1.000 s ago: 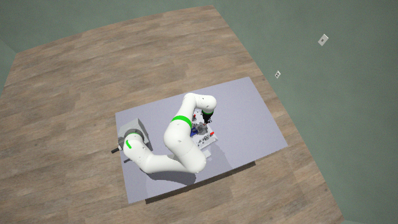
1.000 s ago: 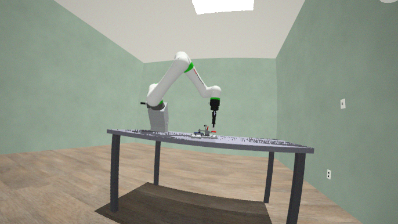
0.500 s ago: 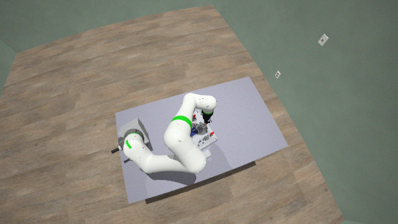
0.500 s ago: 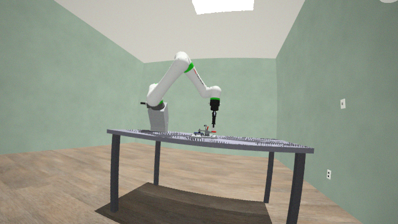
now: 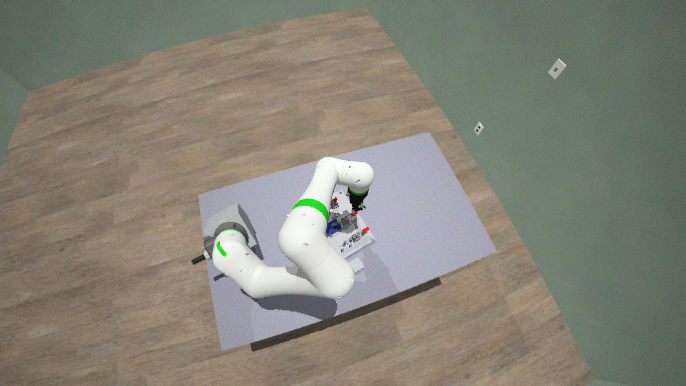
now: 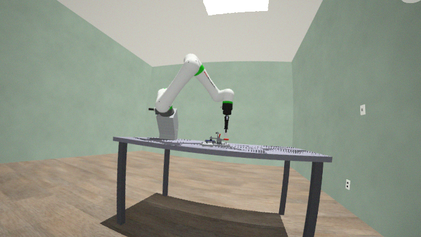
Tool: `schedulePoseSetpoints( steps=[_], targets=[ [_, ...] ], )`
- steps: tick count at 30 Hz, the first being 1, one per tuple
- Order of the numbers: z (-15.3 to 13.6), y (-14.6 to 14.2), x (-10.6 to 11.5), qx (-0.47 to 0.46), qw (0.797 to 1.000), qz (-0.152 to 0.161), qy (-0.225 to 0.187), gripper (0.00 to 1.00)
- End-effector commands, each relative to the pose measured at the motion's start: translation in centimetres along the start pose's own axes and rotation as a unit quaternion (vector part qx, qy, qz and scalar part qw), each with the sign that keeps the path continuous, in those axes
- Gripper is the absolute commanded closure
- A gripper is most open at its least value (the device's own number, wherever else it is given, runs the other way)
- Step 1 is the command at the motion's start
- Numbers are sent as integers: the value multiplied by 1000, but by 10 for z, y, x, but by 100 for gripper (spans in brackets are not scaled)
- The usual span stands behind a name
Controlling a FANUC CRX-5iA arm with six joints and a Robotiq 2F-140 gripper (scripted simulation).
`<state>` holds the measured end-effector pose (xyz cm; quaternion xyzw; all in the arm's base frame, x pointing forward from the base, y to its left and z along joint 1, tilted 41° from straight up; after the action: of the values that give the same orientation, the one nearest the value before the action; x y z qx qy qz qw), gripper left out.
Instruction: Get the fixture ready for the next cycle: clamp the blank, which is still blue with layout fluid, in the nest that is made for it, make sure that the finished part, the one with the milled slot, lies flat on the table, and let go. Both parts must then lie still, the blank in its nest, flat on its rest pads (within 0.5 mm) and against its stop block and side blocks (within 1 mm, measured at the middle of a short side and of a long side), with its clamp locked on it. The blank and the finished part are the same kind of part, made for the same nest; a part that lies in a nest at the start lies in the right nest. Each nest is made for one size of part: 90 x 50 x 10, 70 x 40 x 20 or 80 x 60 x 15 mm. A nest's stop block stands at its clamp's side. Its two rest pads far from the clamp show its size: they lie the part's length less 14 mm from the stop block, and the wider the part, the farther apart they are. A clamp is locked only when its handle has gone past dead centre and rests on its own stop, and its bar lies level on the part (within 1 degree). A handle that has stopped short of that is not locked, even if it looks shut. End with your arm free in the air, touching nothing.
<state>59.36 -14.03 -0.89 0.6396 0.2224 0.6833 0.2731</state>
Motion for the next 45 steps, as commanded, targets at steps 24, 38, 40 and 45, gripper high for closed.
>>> schedulePoseSetpoints(
  steps=[24,38,40,45],
  targets=[
    [0,0,49,0,1000,0,0,100],
    [0,0,49,0,1000,0,0,0],
    [0,0,49,0,1000,0,0,0],
    [0,0,49,0,1000,0,0,0]
  ],
)
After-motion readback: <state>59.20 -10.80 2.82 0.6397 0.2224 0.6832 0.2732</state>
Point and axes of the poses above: the point where the finger pads meet when closed, its own x axis back along the fingers, its own y axis across the jaws, z = x × y, the point moved 4 cm from there along x, back along the fingers, and after that the axes turned 6 degrees about -x, right-handed, at the moved point
